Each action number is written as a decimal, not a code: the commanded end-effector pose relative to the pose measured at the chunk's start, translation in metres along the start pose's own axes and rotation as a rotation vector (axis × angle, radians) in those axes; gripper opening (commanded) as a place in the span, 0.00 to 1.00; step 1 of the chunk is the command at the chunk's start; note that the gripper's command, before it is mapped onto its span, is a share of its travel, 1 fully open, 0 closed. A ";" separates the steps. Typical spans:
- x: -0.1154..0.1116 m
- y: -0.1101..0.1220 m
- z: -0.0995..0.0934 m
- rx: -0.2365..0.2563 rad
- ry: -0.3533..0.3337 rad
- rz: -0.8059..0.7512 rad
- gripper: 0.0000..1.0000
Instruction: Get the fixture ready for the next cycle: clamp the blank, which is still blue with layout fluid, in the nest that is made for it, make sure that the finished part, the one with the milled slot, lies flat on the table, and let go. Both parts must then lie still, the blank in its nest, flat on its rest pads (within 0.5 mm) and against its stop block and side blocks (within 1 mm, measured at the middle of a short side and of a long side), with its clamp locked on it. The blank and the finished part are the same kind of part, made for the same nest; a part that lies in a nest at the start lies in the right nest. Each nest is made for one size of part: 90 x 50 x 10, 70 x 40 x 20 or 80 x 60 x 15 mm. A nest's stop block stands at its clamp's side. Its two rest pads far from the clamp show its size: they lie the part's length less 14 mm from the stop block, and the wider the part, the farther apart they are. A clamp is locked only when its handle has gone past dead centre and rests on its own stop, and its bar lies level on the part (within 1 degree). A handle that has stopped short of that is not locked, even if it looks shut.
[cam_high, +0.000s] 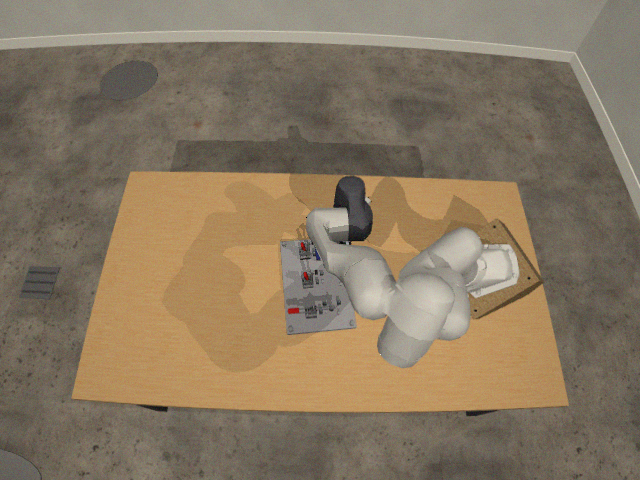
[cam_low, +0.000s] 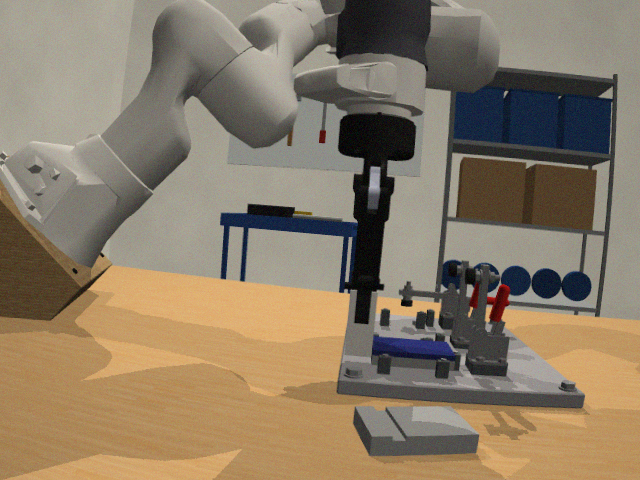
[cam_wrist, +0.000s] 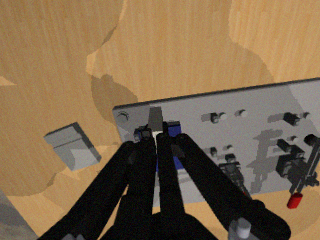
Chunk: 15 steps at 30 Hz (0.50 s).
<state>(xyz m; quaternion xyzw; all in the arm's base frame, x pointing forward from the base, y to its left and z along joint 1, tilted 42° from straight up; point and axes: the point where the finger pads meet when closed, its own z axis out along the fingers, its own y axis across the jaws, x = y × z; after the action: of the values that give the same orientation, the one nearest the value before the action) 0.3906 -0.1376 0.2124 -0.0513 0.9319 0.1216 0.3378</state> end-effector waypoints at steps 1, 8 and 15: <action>0.000 0.000 0.000 0.000 -0.002 0.004 0.00; 0.014 0.000 0.000 0.000 -0.002 0.004 0.00; 0.019 0.000 0.000 0.000 -0.002 0.004 0.00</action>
<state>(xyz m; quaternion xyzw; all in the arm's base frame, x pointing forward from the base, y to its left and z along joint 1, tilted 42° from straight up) 0.3765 -0.1367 0.1997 -0.0440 0.9325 0.1258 0.3356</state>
